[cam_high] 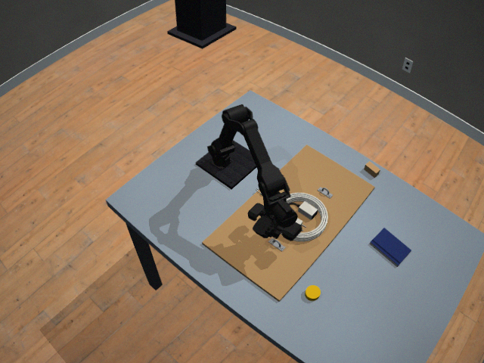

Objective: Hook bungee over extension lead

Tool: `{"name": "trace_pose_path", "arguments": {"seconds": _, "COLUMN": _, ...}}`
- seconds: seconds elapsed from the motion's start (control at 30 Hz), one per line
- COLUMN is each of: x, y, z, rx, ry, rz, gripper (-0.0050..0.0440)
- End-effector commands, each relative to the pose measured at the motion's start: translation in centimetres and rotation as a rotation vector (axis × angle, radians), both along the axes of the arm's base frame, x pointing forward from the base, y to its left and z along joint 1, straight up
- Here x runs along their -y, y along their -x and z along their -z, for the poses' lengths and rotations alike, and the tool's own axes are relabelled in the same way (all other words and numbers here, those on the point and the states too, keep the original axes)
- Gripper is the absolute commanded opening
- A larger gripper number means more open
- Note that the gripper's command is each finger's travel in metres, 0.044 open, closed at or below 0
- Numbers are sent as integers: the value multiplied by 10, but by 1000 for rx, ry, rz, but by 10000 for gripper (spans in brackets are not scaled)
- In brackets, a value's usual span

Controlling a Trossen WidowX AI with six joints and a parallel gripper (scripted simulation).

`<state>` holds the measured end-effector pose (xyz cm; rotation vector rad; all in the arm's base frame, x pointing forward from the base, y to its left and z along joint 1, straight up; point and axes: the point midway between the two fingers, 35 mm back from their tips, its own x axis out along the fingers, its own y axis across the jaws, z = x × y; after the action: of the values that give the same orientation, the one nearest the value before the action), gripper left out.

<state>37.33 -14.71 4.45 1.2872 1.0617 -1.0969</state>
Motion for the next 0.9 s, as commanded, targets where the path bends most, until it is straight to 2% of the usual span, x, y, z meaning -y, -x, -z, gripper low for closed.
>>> {"name": "trace_pose_path", "arguments": {"seconds": 0.0, "x": 2, "y": -4, "z": -11, "rx": 30, "ry": 12, "rz": 1, "gripper": -50}}
{"name": "trace_pose_path", "arguments": {"seconds": 0.87, "x": -9, "y": -2, "z": -9, "rx": 29, "ry": 11, "rz": 2, "gripper": -50}}
